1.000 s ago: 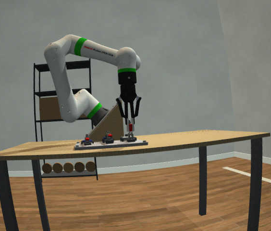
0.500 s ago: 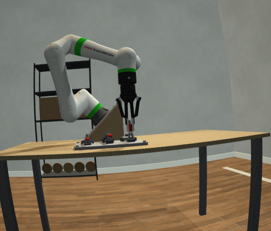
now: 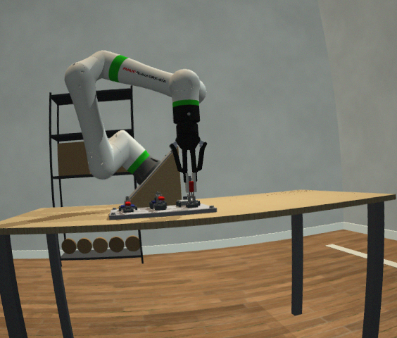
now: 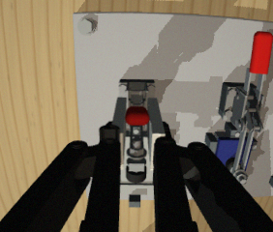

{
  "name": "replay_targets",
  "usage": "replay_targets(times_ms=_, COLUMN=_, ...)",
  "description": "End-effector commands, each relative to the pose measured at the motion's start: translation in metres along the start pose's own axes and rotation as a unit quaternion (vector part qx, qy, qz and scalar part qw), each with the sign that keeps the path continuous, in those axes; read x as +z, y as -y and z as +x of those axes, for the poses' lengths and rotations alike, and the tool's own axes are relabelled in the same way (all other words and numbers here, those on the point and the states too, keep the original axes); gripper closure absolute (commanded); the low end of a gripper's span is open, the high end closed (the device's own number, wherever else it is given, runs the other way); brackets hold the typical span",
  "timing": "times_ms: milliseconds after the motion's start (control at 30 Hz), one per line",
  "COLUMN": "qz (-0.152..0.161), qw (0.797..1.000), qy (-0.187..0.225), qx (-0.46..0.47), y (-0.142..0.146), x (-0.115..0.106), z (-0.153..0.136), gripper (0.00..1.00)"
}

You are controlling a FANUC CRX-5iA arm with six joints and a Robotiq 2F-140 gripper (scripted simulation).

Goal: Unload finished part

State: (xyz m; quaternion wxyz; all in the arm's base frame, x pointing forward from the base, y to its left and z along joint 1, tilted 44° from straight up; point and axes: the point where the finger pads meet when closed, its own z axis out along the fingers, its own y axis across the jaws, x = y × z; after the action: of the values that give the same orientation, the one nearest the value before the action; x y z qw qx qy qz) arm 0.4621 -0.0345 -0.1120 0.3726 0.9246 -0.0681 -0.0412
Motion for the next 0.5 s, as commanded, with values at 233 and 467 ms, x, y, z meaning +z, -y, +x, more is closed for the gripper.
replay_targets(times_ms=233, qz=0.0, qw=1.0, qy=0.0, qx=0.0, y=0.0001, x=-0.0004, z=0.0002, gripper=0.89)
replay_targets(times_ms=467, qz=0.0, qw=1.0, qy=0.0, qx=0.0, y=0.0001, x=-0.0004, z=0.0002, gripper=0.89)
